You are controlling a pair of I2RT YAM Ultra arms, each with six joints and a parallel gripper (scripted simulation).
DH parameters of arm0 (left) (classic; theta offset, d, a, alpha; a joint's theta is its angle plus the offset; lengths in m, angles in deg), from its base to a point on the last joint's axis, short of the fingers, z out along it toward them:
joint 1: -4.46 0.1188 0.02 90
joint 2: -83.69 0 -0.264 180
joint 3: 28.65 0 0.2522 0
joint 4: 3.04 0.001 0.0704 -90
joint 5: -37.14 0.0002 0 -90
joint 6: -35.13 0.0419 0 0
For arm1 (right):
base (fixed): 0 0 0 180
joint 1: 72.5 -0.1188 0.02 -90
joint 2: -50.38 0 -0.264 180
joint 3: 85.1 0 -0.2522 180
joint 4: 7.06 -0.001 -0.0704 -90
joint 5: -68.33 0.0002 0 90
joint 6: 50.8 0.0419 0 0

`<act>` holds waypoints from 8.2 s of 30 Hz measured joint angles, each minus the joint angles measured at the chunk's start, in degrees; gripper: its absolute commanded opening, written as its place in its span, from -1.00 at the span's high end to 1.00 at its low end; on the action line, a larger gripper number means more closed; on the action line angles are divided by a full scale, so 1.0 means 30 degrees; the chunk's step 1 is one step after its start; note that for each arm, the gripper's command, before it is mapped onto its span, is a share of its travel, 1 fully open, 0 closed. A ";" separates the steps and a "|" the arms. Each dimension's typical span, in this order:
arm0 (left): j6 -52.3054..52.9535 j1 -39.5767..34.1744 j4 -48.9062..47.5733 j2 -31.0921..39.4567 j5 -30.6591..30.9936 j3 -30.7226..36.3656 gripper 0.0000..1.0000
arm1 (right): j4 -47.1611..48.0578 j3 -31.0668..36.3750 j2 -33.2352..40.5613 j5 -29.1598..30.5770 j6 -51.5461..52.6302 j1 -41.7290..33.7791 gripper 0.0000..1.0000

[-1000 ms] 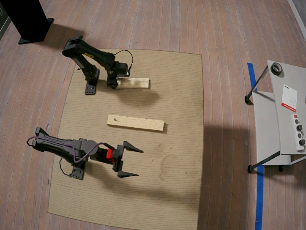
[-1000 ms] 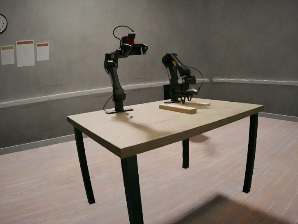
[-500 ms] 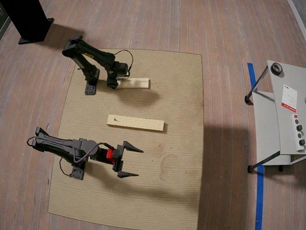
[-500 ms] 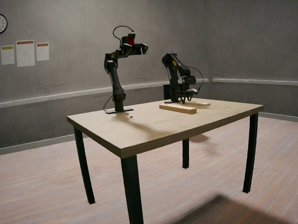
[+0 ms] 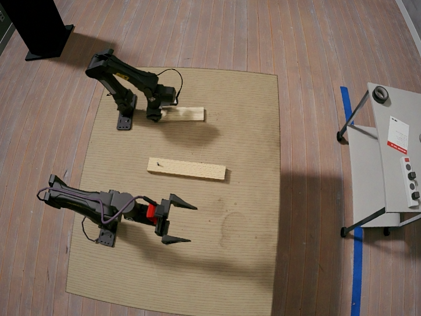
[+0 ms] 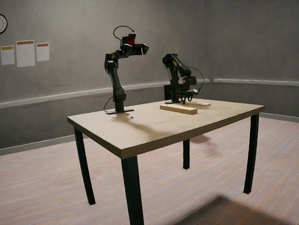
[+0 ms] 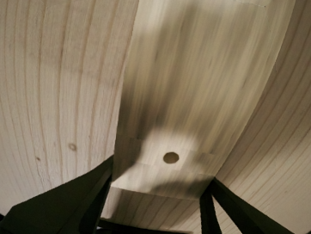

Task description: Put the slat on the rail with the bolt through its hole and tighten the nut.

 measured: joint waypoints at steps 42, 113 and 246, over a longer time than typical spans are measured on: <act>0.0000 0.0000 0.4976 0.1137 0.0000 -0.2929 -0.45 | 0.0000 0.0000 0.0000 0.0000 0.0000 0.0000 -1.00; -0.8852 -1.0797 0.5362 -0.6003 0.0189 -1.0688 -0.45 | 0.0000 0.0000 0.0000 0.0000 0.0000 0.0000 -1.00; -1.4732 -1.6801 0.1727 -1.1205 0.0233 -1.3260 -0.45 | 0.0000 0.0000 0.0000 0.0000 0.0000 0.0000 -1.00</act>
